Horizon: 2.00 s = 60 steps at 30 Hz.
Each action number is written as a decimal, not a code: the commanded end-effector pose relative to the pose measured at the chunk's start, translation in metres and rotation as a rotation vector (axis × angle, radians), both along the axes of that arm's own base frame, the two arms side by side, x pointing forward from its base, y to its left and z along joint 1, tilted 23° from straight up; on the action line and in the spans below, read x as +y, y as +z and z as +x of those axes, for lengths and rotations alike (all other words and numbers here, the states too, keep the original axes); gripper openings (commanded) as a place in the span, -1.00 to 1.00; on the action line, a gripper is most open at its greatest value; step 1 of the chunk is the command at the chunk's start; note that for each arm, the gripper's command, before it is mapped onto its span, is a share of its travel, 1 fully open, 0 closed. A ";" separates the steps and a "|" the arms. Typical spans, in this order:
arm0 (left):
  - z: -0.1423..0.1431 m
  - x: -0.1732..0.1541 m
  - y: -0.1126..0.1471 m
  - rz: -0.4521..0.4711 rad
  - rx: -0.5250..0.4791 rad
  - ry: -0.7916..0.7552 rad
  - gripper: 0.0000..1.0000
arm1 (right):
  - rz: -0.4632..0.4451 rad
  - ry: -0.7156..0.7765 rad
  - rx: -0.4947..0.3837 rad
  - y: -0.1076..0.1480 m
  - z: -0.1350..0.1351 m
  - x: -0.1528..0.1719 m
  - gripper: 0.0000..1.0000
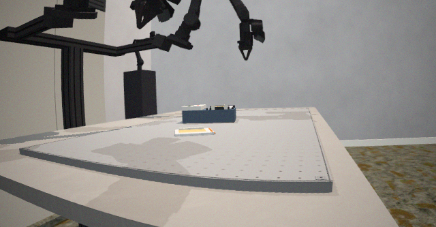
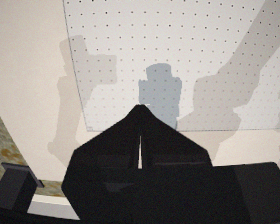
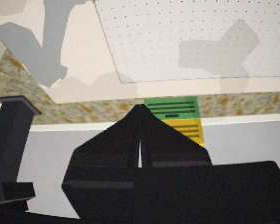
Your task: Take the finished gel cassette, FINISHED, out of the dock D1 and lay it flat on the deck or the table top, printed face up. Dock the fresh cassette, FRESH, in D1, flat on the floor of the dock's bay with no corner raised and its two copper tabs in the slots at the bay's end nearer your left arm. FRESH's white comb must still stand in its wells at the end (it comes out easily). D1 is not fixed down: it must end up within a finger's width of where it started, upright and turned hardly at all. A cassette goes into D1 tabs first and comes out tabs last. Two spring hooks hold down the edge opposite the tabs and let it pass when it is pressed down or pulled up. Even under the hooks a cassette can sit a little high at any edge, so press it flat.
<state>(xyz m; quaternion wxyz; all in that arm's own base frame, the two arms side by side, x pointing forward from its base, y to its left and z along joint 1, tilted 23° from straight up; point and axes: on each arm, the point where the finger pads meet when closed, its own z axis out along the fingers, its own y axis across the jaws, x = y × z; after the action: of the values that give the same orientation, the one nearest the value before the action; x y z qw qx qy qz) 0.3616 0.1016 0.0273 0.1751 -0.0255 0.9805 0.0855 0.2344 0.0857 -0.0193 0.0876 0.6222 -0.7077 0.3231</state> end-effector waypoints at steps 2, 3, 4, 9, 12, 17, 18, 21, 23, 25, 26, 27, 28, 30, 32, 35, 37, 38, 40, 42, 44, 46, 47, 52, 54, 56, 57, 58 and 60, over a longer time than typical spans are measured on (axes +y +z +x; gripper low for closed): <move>0.000 0.005 0.003 0.005 -0.016 -0.001 -1.00 | 0.110 -0.126 -0.075 0.006 0.022 0.005 -1.00; 0.000 0.005 0.003 0.005 -0.016 -0.001 -1.00 | 0.128 -0.154 -0.082 0.006 0.026 0.002 -1.00; 0.000 0.005 0.003 0.005 -0.016 -0.001 -1.00 | 0.146 -0.181 -0.088 0.006 0.030 -0.001 -1.00; 0.000 0.005 0.003 0.005 -0.016 -0.001 -1.00 | 0.234 -0.317 -0.126 0.007 0.048 -0.014 -1.00; 0.000 0.005 0.003 0.005 -0.016 -0.001 -1.00 | 0.287 -0.397 -0.153 0.008 0.058 -0.023 -1.00; 0.000 0.005 0.003 0.005 -0.016 -0.001 -1.00 | 0.340 -0.477 -0.183 0.010 0.068 -0.033 -1.00; 0.000 0.005 0.003 0.005 -0.016 -0.001 -1.00 | 0.357 -0.504 -0.193 0.011 0.072 -0.036 -1.00; 0.000 0.005 0.003 0.005 -0.016 -0.001 -1.00 | 0.409 -0.582 -0.226 0.013 0.082 -0.047 -1.00; 0.000 0.005 0.003 0.005 -0.016 -0.001 -1.00 | 0.444 -0.634 -0.249 0.015 0.088 -0.055 -1.00; 0.000 0.005 0.003 0.005 -0.016 -0.001 -1.00 | 0.478 -0.686 -0.274 0.017 0.094 -0.062 -1.00; 0.000 0.005 0.003 0.005 -0.016 -0.001 -1.00 | 0.495 -0.711 -0.288 0.018 0.097 -0.066 -1.00; 0.000 0.005 0.003 0.005 -0.016 -0.001 -1.00 | 0.513 -0.736 -0.301 0.019 0.100 -0.070 -1.00; 0.000 0.005 0.003 0.005 -0.016 -0.001 -1.00 | 0.530 -0.762 -0.314 0.020 0.103 -0.074 -1.00; 0.000 0.005 0.003 0.005 -0.016 -0.001 -1.00 | 0.547 -0.787 -0.329 0.022 0.105 -0.078 -1.00; 0.000 0.005 0.003 0.005 -0.016 -0.001 -1.00 | 0.564 -0.811 -0.343 0.023 0.108 -0.082 -1.00; 0.000 0.005 0.003 0.005 -0.016 -0.001 -1.00 | 0.614 -0.884 -0.390 0.027 0.115 -0.095 -1.00; 0.000 0.005 0.003 0.005 -0.016 -0.001 -1.00 | 0.648 -0.932 -0.422 0.030 0.119 -0.103 -1.00; 0.000 0.005 0.003 0.005 -0.016 -0.001 -1.00 | 0.664 -0.956 -0.438 0.031 0.122 -0.108 -1.00; 0.000 0.005 0.003 0.005 -0.016 -0.001 -1.00 | 0.697 -1.003 -0.473 0.034 0.125 -0.116 -1.00; 0.000 0.005 0.003 0.005 -0.016 -0.001 -1.00 | 0.730 -1.049 -0.508 0.037 0.129 -0.125 -1.00; 0.000 0.005 0.003 0.005 -0.016 -0.001 -1.00 | 0.763 -1.095 -0.544 0.040 0.133 -0.134 -1.00; 0.000 0.005 0.003 0.005 -0.016 -0.001 -1.00 | 0.790 -1.132 -0.572 0.043 0.137 -0.143 -1.00; 0.000 0.005 0.003 0.005 -0.016 -0.001 -1.00 | 0.790 -1.132 -0.572 0.043 0.137 -0.143 -1.00; 0.000 0.005 0.003 0.005 -0.016 -0.001 -1.00 | 0.790 -1.132 -0.572 0.044 0.138 -0.146 -1.00; 0.000 0.005 0.003 0.005 -0.016 -0.001 -1.00 | 0.790 -1.132 -0.572 0.044 0.138 -0.146 -1.00; 0.000 0.005 0.003 0.005 -0.016 -0.001 -1.00 | 0.790 -1.132 -0.572 0.044 0.138 -0.146 -1.00; 0.004 0.001 0.001 0.008 -0.018 -0.034 -1.00 | 0.790 -1.132 -0.572 0.044 0.138 -0.146 -1.00; 0.007 -0.002 0.000 0.012 -0.019 -0.067 -1.00 | 0.790 -1.132 -0.572 0.044 0.138 -0.146 -1.00; 0.013 -0.009 -0.003 0.018 -0.022 -0.134 -1.00 | 0.790 -1.132 -0.572 0.044 0.138 -0.146 -1.00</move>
<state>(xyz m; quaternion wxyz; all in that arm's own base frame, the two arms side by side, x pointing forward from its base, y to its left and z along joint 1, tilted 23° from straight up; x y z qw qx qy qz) 0.3672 0.0993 0.0287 0.1859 -0.0070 0.9792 0.0809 0.3545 -0.0581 0.0107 -0.1492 0.0493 -0.9827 0.0981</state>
